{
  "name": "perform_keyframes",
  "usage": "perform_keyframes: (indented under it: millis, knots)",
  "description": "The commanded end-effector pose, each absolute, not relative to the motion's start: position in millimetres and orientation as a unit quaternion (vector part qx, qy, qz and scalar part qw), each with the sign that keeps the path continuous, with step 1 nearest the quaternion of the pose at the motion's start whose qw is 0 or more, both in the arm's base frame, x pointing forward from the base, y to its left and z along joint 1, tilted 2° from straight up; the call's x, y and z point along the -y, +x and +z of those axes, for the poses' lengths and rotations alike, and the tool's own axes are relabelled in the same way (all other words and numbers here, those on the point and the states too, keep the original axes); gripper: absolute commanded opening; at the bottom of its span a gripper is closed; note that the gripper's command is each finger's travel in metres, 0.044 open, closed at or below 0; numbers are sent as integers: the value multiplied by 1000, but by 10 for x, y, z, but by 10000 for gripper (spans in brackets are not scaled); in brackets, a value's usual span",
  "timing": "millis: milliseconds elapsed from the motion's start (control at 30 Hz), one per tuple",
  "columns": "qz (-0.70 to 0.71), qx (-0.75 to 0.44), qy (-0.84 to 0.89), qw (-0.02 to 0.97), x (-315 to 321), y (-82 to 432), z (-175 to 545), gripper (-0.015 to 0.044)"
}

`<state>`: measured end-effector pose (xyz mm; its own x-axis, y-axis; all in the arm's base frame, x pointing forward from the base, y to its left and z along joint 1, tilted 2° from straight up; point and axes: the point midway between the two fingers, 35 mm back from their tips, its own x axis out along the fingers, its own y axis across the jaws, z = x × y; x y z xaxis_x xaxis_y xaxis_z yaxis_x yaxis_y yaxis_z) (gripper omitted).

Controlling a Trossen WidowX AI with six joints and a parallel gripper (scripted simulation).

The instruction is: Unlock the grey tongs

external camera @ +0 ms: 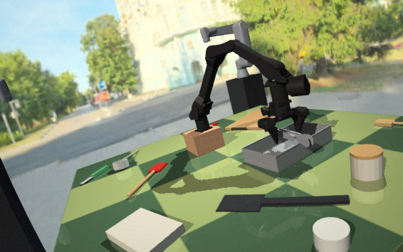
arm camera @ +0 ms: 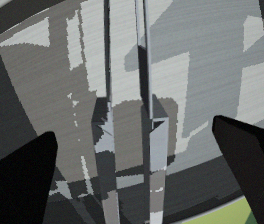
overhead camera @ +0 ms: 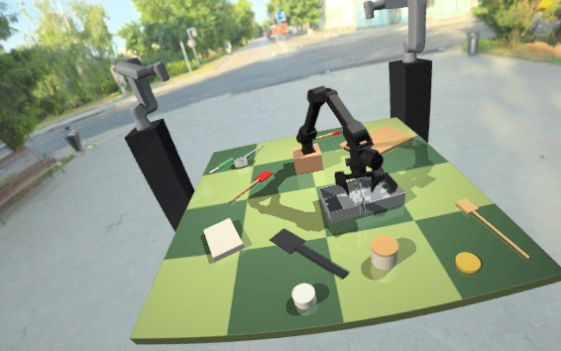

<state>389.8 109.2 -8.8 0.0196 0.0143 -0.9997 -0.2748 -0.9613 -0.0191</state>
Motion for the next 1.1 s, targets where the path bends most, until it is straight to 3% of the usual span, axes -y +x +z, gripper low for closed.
perform_keyframes:
  millis: [0, 267, 667, 1067]
  knots:
    - [697, -91, -704, 104, -1095, 3873, -187, 440]
    - [697, -91, -704, 104, -1094, 3867, -259, 440]
    - [695, -92, -705, 104, -1090, 3885, -219, 125]
    - [695, -92, -705, 104, -1090, 3885, -219, 45]
